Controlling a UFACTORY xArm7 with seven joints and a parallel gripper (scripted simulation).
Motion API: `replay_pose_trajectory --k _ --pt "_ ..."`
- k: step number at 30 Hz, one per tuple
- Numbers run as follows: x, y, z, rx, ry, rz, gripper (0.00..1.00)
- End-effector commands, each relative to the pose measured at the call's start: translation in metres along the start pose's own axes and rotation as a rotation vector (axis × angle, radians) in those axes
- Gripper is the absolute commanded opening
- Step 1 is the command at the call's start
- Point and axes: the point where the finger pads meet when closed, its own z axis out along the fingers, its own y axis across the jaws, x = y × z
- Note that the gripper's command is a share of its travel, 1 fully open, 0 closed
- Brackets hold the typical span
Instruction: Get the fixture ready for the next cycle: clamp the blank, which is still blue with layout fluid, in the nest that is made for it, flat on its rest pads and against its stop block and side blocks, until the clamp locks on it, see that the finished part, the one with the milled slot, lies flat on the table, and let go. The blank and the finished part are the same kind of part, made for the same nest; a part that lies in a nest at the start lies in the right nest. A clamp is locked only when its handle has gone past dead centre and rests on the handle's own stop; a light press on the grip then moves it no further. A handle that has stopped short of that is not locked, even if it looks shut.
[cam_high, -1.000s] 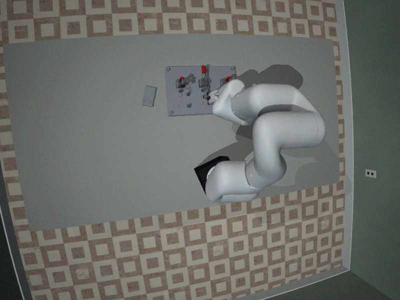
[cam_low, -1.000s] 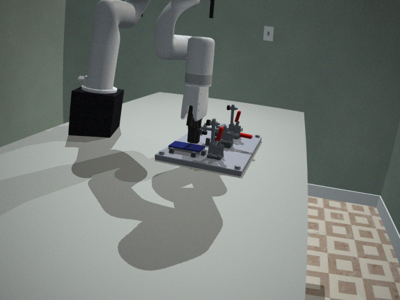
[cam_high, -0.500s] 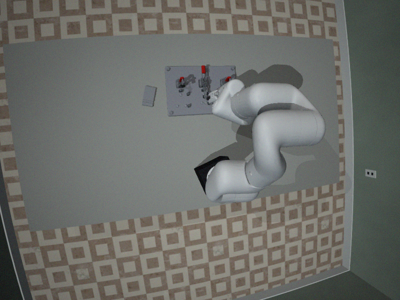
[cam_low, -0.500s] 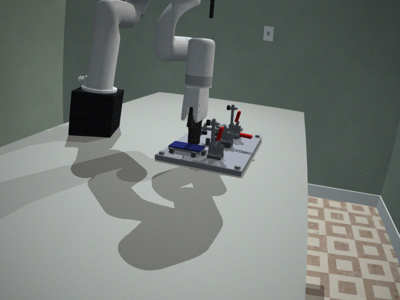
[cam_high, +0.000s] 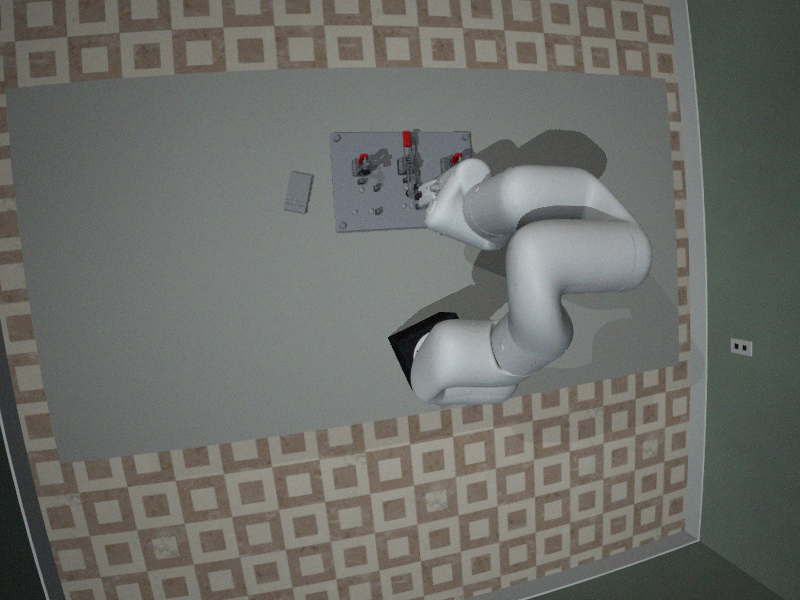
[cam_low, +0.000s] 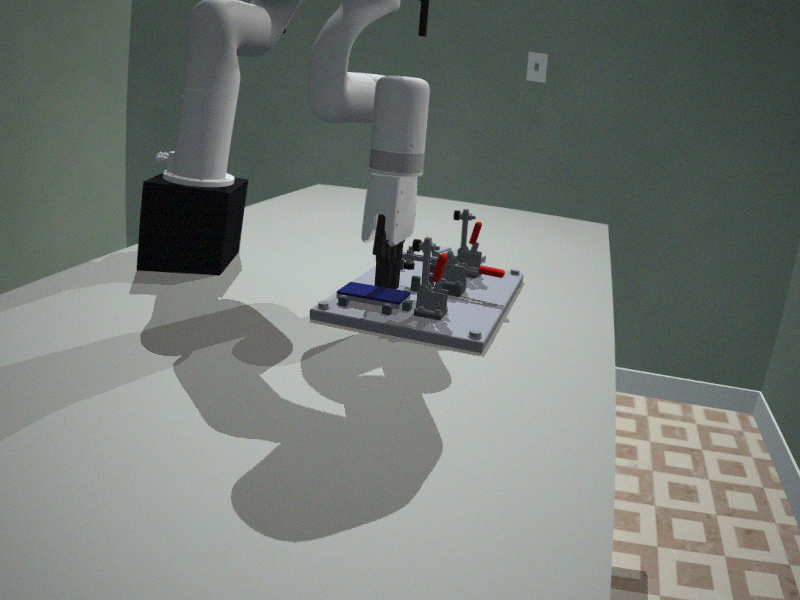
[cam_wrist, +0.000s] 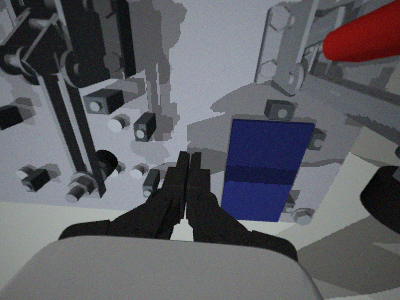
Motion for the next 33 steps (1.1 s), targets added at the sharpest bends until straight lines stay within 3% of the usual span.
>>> replay_pose_trajectory --k 1,33 --pt "0.0012 0.0011 -0.0007 0.000 0.003 0.000 0.00" --pt "0.0011 0.0090 -0.0007 0.000 0.003 0.000 0.00"
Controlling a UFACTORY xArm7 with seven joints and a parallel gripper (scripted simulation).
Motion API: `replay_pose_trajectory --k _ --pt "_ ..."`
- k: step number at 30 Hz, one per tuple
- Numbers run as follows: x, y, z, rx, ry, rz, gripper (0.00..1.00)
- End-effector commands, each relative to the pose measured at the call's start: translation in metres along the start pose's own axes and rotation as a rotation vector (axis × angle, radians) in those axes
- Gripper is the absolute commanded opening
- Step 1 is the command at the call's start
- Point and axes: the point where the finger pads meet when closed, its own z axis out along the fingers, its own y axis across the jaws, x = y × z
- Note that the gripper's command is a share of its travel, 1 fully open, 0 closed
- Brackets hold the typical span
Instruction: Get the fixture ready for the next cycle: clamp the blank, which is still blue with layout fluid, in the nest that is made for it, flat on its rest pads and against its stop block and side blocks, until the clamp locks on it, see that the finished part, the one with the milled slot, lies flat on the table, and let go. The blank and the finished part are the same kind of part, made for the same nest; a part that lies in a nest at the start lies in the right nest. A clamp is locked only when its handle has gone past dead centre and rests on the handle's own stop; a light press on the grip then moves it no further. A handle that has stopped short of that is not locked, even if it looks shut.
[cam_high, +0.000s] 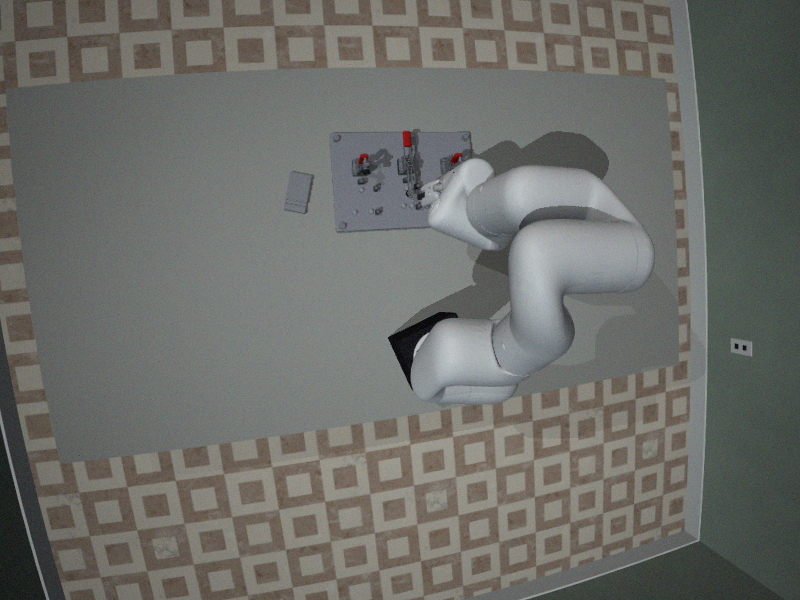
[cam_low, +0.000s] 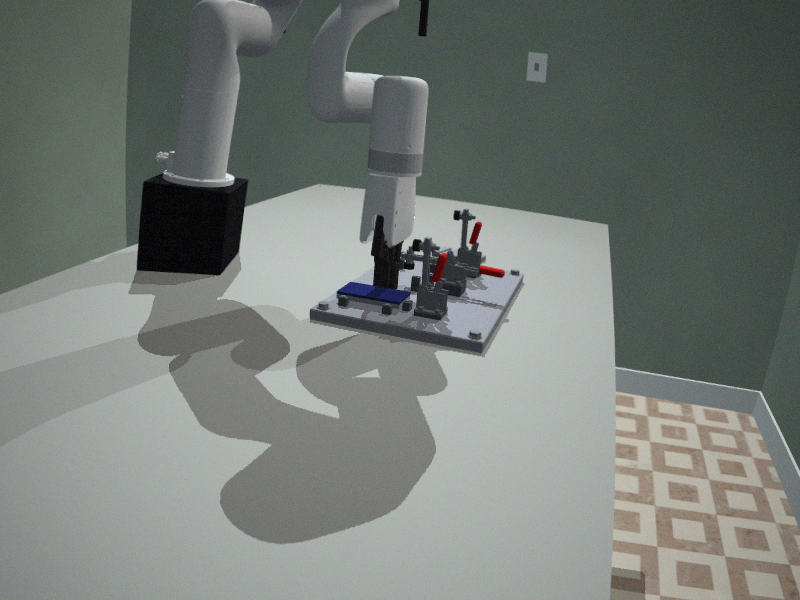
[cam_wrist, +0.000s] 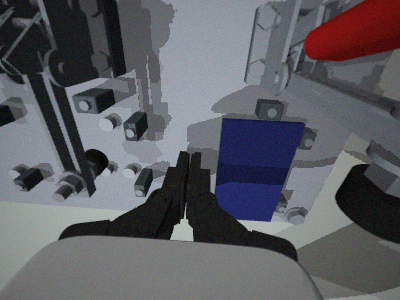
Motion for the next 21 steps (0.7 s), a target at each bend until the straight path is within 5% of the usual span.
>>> replay_pose_trajectory --k 1,21 --pt "0.0011 0.0028 -0.0007 -0.001 0.003 0.001 0.00" --pt "0.0011 0.0068 -0.0007 -0.001 0.003 0.001 0.00"
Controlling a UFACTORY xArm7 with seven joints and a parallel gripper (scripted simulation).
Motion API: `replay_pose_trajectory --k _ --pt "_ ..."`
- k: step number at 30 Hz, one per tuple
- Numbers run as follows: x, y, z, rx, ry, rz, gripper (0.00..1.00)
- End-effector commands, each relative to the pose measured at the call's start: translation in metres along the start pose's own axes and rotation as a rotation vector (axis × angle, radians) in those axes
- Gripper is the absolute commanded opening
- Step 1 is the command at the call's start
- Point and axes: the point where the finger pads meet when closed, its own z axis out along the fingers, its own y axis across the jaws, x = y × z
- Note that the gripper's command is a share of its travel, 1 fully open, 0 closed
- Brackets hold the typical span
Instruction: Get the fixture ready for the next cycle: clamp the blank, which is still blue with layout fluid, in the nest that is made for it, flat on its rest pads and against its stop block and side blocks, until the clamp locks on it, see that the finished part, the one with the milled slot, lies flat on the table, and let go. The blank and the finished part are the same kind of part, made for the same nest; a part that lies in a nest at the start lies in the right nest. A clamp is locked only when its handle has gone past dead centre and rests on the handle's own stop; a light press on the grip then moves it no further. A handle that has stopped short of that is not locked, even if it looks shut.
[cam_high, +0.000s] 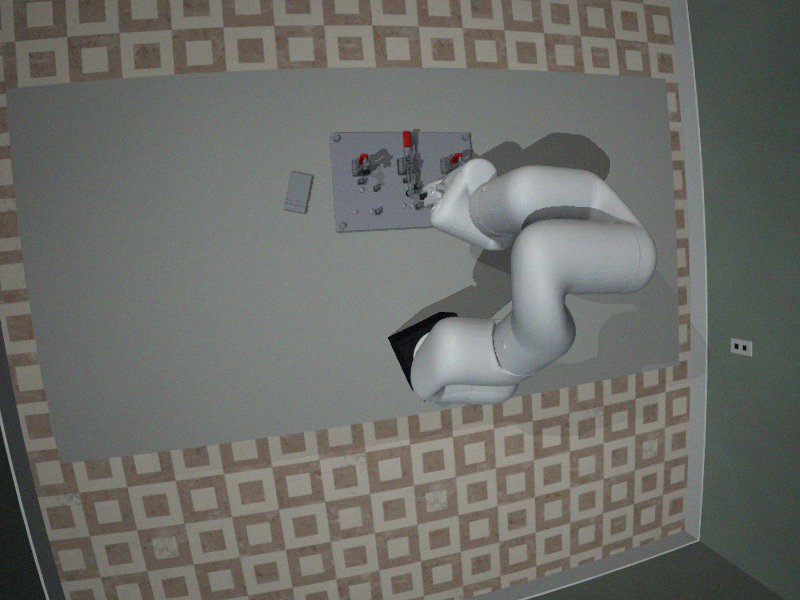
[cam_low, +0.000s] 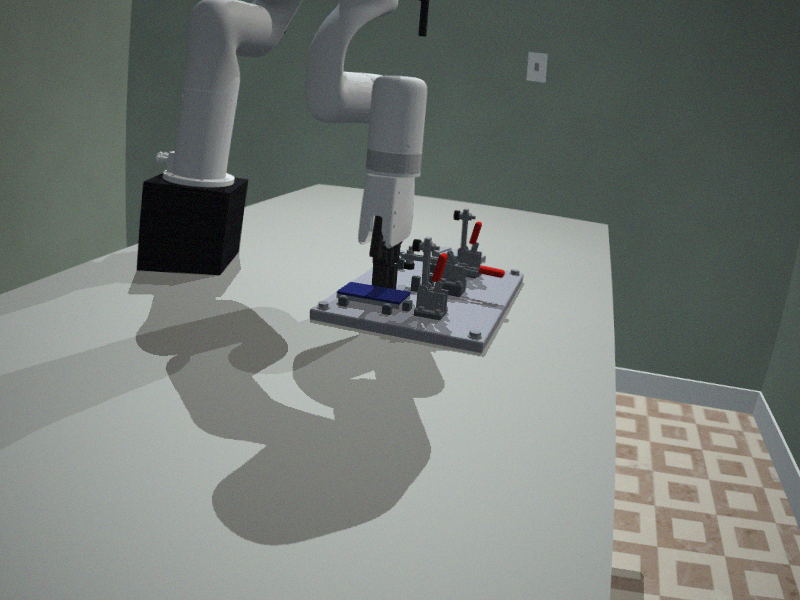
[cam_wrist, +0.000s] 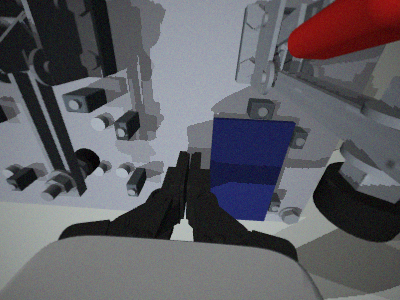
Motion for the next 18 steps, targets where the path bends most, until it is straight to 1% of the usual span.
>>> replay_pose_trajectory --k 1,18 --pt "0.0012 0.0011 -0.0007 -0.001 0.003 0.000 0.00" --pt "0.0012 0.0051 -0.0007 -0.001 0.003 0.000 0.00"
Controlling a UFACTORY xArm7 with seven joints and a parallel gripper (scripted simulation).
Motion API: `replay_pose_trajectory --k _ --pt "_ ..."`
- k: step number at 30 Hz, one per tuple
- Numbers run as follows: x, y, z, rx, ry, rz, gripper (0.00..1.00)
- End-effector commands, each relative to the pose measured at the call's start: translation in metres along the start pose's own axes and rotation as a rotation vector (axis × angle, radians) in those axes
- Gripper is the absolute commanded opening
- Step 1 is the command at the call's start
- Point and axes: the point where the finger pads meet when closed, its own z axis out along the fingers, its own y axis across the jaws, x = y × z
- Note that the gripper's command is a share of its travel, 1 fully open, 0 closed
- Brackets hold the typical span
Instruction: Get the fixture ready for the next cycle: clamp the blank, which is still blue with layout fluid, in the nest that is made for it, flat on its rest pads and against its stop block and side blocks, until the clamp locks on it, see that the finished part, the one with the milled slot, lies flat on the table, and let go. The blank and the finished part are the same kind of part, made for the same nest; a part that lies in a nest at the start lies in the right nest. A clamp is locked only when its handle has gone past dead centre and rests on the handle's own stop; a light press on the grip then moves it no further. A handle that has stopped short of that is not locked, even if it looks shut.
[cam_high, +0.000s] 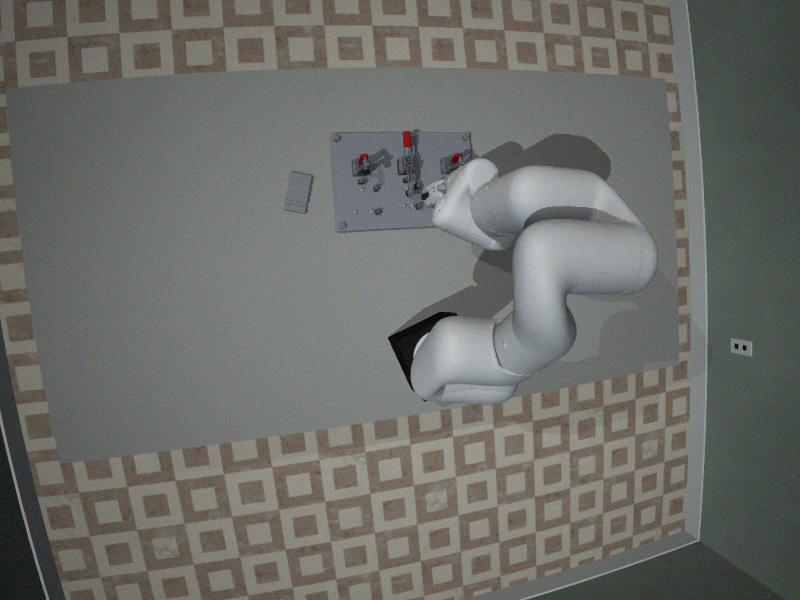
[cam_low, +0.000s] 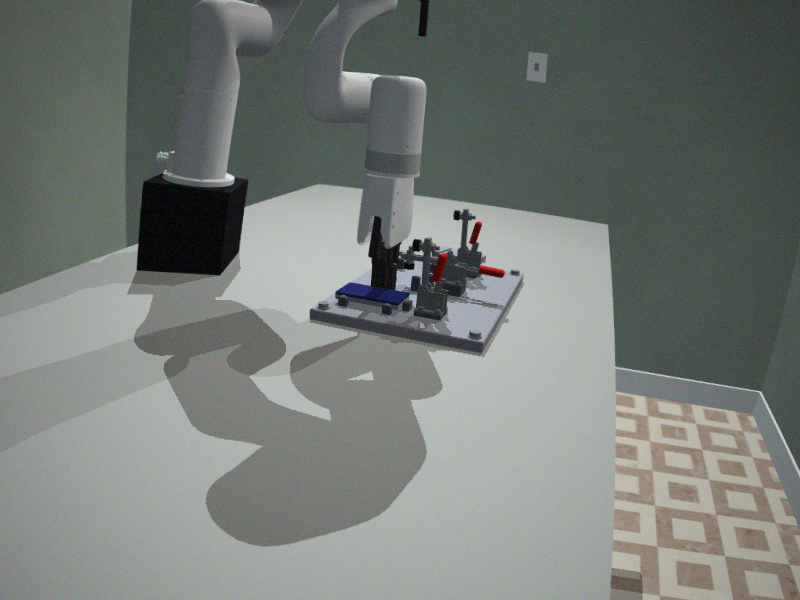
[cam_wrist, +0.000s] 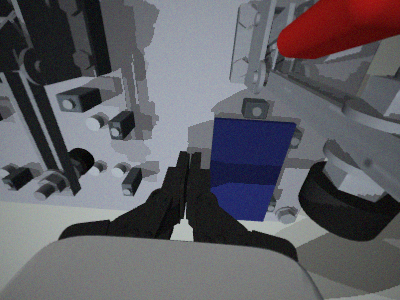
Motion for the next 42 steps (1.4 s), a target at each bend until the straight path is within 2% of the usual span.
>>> replay_pose_trajectory --k 1,10,27,33,38,42 --pt "0.001 0.002 -0.001 -0.001 0.003 0.000 0.00" --pt "0.001 0.001 -0.001 -0.001 0.003 0.000 0.00" --pt "0.001 -0.018 -0.001 -0.001 0.003 0.000 0.00" --pt "0.001 -0.018 -0.013 -0.001 0.003 0.000 0.00" --pt "0.001 -0.019 -0.036 -0.001 0.003 0.000 0.00" --pt "0.001 -0.019 -0.041 -0.001 0.003 0.000 0.00"
